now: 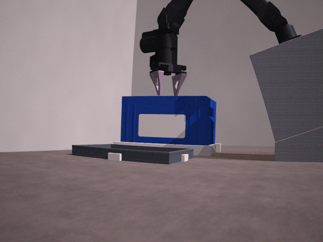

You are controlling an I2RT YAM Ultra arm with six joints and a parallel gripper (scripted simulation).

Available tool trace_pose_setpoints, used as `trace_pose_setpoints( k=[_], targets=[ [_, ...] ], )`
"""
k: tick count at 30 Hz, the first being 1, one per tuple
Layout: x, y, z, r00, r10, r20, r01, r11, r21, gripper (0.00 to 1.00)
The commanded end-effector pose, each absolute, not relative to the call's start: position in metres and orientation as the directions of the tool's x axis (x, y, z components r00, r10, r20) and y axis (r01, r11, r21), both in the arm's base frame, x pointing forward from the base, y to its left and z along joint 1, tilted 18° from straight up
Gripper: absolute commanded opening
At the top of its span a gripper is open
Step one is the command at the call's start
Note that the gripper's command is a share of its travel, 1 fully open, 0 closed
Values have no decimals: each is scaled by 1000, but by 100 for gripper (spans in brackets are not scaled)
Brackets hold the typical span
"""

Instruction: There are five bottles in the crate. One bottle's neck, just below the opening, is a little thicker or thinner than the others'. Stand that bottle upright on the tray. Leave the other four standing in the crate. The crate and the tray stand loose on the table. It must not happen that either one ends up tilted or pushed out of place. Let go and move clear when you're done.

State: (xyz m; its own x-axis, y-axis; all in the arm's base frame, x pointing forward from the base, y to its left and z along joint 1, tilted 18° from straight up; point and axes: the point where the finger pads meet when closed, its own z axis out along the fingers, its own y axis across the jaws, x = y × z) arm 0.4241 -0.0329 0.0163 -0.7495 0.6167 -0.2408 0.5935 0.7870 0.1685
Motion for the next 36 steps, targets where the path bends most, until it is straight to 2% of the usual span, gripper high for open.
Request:
trace_pose_setpoints(
  k=[1, 36],
  targets=[
    [435, -35, 27, -736, 616, -282, 588, 787, 184, 61],
    [438, -35, 28, -734, 616, -286, 588, 787, 187, 61]
  ],
)
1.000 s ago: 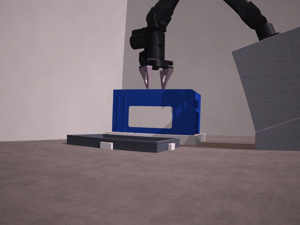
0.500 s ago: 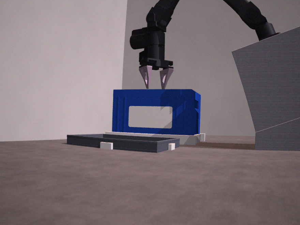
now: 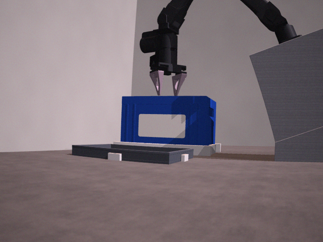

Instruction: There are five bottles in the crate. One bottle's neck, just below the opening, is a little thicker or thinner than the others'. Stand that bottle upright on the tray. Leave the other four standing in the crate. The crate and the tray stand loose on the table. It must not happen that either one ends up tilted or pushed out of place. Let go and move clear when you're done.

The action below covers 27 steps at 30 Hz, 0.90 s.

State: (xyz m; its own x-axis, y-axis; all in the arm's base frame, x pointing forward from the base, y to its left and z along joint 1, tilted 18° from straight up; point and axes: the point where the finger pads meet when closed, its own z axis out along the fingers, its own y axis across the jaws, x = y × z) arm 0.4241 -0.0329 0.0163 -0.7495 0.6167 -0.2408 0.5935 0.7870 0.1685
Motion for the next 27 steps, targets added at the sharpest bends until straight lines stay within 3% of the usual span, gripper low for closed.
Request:
trace_pose_setpoints(
  k=[1, 27],
  targets=[
    [438, -36, 26, -735, 616, -283, 589, 787, 185, 61],
    [437, -38, 31, -735, 618, -280, 591, 786, 181, 61]
  ],
)
